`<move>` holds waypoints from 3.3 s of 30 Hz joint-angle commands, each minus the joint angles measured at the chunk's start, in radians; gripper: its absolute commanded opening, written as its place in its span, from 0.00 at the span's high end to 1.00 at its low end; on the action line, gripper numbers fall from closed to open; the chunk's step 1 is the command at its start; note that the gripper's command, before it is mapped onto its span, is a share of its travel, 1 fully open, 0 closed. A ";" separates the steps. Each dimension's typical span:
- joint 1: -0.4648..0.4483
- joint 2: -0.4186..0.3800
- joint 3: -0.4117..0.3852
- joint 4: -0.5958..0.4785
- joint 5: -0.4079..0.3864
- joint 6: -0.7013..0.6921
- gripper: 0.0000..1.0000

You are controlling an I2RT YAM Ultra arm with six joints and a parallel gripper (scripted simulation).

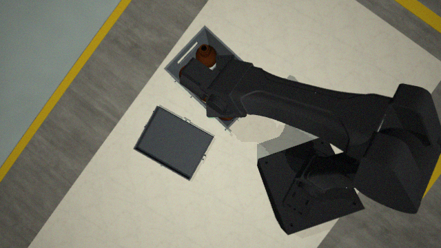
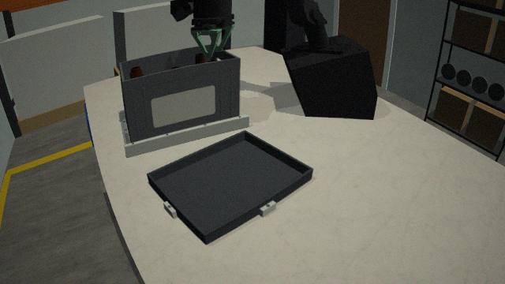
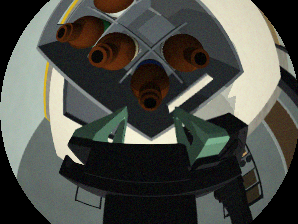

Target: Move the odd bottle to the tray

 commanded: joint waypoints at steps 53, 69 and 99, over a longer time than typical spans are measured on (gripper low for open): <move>-0.005 -0.013 0.033 0.002 0.004 -0.005 0.39; -0.005 -0.013 0.033 0.002 0.004 -0.005 0.39; -0.012 0.006 -0.028 0.056 0.002 -0.016 0.39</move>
